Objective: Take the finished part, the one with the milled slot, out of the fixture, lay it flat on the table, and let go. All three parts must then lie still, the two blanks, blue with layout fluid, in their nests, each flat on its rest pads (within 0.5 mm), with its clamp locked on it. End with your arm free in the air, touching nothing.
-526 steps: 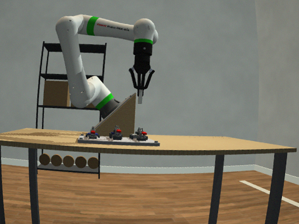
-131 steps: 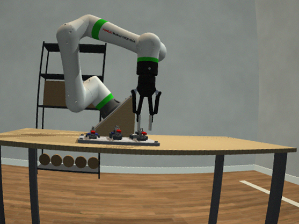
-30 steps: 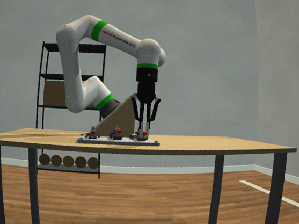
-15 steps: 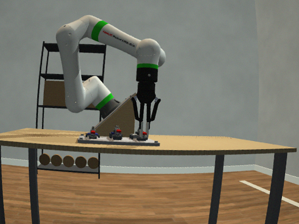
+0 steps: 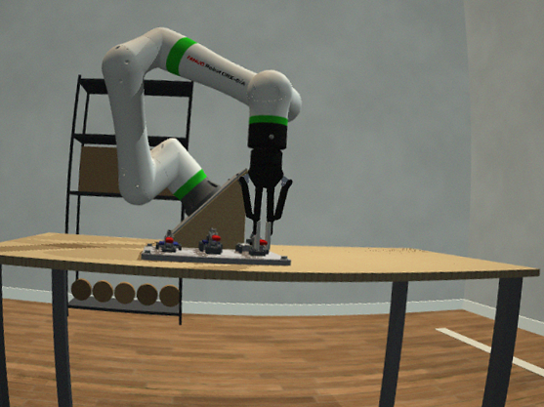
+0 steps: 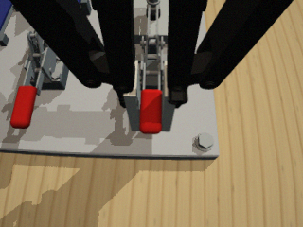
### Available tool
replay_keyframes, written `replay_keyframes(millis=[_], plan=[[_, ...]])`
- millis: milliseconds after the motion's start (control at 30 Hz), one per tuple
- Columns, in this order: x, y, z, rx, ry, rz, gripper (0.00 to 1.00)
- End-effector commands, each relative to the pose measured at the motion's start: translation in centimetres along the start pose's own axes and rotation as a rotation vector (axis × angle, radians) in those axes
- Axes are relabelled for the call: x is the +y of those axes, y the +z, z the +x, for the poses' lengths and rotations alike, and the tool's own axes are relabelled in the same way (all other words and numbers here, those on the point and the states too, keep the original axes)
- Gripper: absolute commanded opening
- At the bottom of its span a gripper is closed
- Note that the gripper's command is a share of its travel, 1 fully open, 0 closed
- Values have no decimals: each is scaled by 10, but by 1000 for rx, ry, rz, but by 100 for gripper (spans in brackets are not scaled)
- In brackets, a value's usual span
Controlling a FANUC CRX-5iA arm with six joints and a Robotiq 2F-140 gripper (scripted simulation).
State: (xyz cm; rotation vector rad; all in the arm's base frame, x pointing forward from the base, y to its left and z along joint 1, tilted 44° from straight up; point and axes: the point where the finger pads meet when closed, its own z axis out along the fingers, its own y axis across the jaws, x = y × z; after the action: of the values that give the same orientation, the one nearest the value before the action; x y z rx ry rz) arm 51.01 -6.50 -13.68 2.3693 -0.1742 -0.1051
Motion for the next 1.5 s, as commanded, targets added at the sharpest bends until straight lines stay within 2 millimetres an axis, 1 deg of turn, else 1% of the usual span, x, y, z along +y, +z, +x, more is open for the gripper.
replay_keyframes(millis=[0, 700, 1467], plan=[[0, 0, 0, 0, 0, 0, 11], [0, -2, -1, 0, 0, 0, 11], [0, -12, -5, 0, 0, 0, 11]])
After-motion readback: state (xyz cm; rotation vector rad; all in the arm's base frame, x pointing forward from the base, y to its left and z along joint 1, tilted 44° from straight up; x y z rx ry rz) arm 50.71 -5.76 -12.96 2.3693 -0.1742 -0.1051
